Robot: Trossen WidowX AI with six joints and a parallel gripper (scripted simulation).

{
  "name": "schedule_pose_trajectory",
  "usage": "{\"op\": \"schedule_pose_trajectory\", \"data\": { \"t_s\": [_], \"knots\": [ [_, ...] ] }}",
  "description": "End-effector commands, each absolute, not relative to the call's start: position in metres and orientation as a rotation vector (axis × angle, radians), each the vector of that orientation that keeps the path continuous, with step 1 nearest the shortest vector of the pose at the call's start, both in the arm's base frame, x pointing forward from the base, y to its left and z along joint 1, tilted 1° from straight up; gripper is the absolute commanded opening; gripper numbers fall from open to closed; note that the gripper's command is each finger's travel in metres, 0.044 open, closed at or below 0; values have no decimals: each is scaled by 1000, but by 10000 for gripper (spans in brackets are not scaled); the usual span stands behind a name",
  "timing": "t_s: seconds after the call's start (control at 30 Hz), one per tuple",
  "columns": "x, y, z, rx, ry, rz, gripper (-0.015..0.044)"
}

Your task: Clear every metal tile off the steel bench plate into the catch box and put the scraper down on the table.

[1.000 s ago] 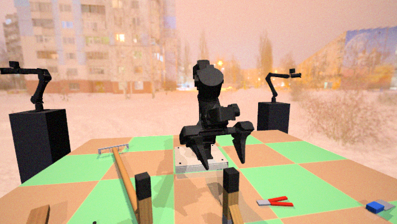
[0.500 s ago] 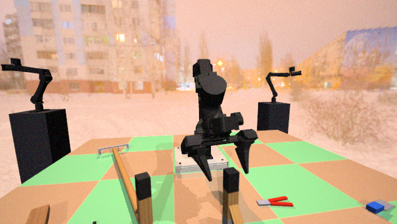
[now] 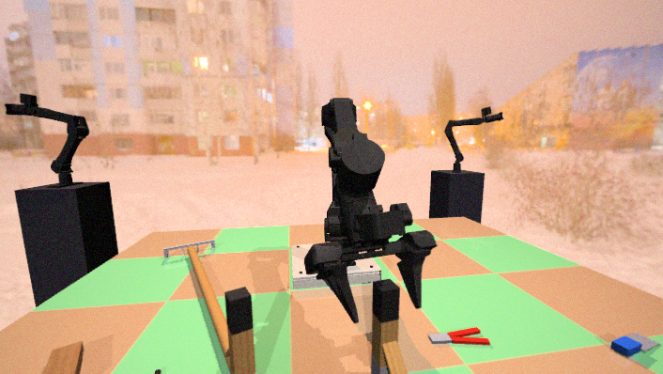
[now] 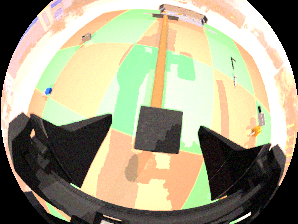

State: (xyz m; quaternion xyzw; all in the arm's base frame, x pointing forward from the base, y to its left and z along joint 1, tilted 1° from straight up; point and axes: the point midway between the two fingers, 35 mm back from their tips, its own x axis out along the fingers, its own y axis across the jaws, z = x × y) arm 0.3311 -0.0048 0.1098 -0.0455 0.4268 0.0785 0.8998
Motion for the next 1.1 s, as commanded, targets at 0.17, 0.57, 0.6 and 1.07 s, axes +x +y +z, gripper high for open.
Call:
{"op": "schedule_pose_trajectory", "data": {
  "t_s": [0.17,0.57,0.6,1.07],
  "knots": [
    [339,-3,96,-92,886,156,440],
    [340,-3,95,-94,883,163,256],
    [340,-3,95,-94,883,163,230],
    [340,-3,96,-94,883,163,0]
  ]
}}
